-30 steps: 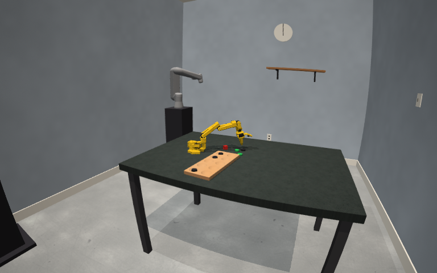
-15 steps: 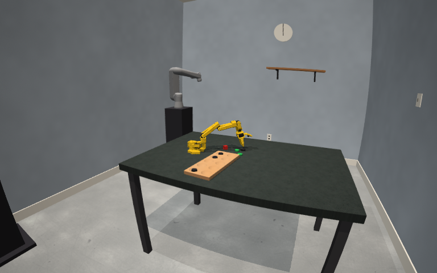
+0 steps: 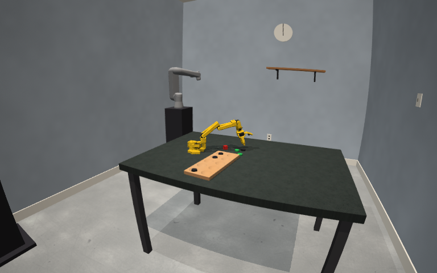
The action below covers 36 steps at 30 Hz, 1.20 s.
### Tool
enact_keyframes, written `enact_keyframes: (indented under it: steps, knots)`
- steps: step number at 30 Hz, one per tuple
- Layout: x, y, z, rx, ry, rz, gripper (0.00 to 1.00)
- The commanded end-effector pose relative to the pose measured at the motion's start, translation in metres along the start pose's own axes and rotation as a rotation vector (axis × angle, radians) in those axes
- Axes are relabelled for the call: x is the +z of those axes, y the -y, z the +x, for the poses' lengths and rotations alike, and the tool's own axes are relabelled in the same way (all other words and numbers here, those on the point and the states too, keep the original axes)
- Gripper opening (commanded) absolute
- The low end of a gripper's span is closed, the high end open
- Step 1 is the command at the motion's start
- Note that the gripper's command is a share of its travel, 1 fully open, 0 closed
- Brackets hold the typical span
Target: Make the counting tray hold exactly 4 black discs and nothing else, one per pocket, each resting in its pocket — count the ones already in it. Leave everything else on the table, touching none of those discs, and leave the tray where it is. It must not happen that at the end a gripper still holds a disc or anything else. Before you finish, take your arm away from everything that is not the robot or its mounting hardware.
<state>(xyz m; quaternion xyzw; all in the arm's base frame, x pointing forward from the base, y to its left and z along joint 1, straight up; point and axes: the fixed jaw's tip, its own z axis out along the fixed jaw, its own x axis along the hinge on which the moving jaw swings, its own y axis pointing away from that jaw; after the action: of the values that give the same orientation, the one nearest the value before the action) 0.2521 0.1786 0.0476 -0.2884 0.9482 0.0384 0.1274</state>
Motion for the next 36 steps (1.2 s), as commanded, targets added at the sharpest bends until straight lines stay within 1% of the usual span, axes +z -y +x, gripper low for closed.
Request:
enact_keyframes:
  steps: [1, 8, 27, 28, 36]
  knots:
    - [-0.016, -0.002, -0.001, -0.008, 0.143, -0.003, 0.27]
    - [-0.017, -0.002, 0.0, -0.01, 0.178, -0.004, 0.27]
    - [-0.017, -0.002, 0.0, -0.01, 0.179, -0.004, 0.27]
    - [-0.019, -0.004, -0.013, -0.016, 0.327, -0.006, 0.27]
    - [-0.019, -0.004, -0.013, -0.016, 0.327, -0.006, 0.27]
